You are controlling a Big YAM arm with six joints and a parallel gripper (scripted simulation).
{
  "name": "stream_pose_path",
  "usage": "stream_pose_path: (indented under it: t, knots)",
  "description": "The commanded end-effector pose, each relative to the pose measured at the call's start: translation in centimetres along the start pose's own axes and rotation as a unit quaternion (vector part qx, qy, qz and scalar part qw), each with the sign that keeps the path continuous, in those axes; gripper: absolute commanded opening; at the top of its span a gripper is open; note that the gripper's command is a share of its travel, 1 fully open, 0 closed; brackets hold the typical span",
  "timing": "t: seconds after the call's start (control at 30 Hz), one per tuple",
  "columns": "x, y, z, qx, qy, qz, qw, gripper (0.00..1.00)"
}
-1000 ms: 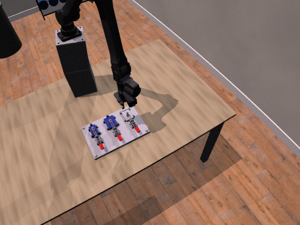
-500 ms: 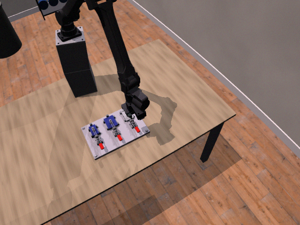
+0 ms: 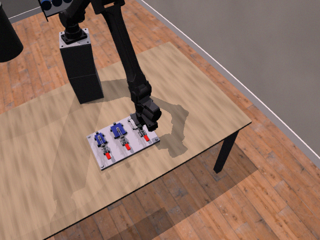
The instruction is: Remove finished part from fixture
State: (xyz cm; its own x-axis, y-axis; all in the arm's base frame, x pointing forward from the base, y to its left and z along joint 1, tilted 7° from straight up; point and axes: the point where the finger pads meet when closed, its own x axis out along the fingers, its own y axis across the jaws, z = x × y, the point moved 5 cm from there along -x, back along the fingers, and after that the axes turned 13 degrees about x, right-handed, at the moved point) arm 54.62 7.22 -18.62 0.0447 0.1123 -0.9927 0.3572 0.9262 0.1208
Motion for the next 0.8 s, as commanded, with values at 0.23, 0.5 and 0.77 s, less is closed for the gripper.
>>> stream_pose_path:
  t: [0.23, 0.5, 0.77]
  knots:
    - [2.6, 1.0, 0.6, -0.006, -0.008, 0.006, 1.0, 0.45]
    - [5.3, 0.9, 0.5, -0.003, -0.007, 0.005, 1.0, 0.45]
    - [8.5, 0.9, 0.4, -0.003, -0.007, 0.005, 1.0, 0.45]
